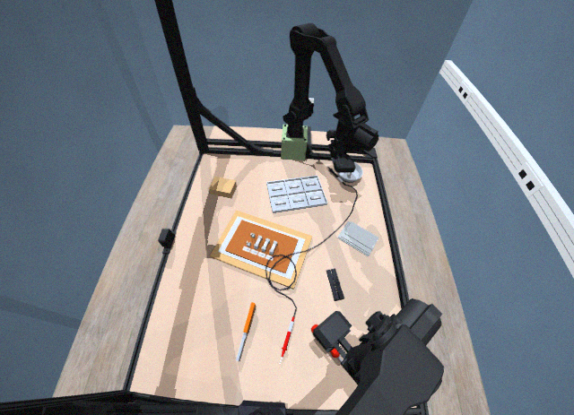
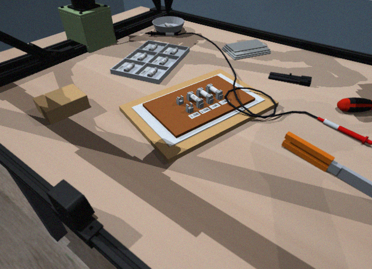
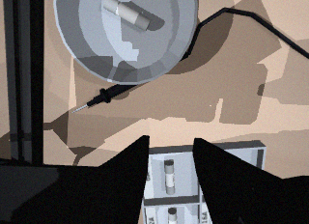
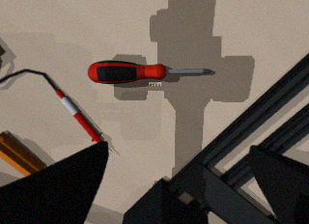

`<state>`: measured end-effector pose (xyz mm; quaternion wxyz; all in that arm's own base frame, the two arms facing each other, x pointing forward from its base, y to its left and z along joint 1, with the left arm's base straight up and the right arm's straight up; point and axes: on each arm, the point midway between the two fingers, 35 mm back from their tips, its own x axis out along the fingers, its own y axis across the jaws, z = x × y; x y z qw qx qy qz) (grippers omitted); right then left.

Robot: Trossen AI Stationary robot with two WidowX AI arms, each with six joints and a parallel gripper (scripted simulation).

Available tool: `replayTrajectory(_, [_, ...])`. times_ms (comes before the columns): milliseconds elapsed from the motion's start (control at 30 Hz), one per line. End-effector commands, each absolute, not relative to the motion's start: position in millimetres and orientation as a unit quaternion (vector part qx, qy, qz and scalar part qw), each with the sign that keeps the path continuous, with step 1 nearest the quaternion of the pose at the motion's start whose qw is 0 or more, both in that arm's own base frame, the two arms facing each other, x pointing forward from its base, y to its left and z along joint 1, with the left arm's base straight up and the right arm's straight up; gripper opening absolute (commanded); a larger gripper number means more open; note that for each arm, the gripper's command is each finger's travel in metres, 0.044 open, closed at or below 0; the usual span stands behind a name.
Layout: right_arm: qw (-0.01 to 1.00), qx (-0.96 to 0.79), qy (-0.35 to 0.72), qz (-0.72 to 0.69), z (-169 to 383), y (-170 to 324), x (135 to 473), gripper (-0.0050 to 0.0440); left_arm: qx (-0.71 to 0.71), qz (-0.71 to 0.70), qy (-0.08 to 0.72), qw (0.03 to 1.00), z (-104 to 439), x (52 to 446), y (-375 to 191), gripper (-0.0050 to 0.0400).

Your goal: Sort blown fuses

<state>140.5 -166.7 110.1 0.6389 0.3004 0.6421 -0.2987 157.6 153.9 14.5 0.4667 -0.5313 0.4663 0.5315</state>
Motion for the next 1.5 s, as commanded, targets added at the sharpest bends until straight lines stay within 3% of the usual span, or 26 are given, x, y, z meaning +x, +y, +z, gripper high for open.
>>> replayTrajectory(0, [0.647, 0.296, 0.634, -0.302, 116.4, -170.4, 142.7, 0.0400, -0.511, 0.511, 0.483, 0.494, 16.8, 161.9, 148.8, 0.0132])
replayTrajectory(1467, [0.647, 0.296, 0.634, -0.302, 116.4, -170.4, 142.7, 0.0400, -0.293, 0.294, 0.641, 0.646, 13.4, 193.3, 100.9, 0.0132])
